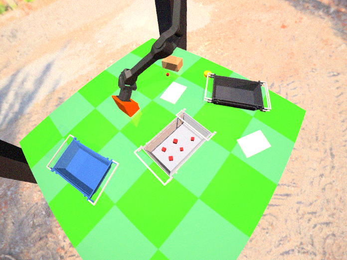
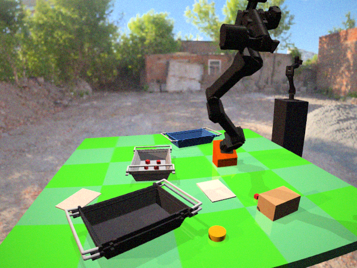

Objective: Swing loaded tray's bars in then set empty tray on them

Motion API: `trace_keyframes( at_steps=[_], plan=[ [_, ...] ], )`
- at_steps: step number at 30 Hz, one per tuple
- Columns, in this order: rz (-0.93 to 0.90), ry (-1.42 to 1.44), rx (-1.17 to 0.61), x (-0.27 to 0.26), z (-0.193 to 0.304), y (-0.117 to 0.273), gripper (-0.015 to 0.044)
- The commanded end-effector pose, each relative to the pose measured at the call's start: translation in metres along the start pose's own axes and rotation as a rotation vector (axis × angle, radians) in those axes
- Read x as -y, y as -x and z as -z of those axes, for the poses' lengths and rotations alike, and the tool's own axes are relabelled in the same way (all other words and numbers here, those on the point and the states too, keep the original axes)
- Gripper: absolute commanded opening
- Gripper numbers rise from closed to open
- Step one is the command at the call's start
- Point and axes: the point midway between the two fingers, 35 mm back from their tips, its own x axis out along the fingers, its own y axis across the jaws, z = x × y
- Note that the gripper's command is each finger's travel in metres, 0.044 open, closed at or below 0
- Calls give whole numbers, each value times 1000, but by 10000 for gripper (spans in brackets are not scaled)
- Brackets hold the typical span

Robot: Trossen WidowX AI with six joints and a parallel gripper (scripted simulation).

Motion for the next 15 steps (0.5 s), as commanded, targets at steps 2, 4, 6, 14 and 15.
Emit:
trace_keyframes(
  at_steps=[2,4,6,14,15],
  plan=[
    [0,0,0,0,0,0,348],
    [0,0,0,0,0,0,295],
    [0,0,0,0,0,0,243],
    [0,0,0,0,0,0,81],
    [0,0,0,0,0,0,81]
  ],
)
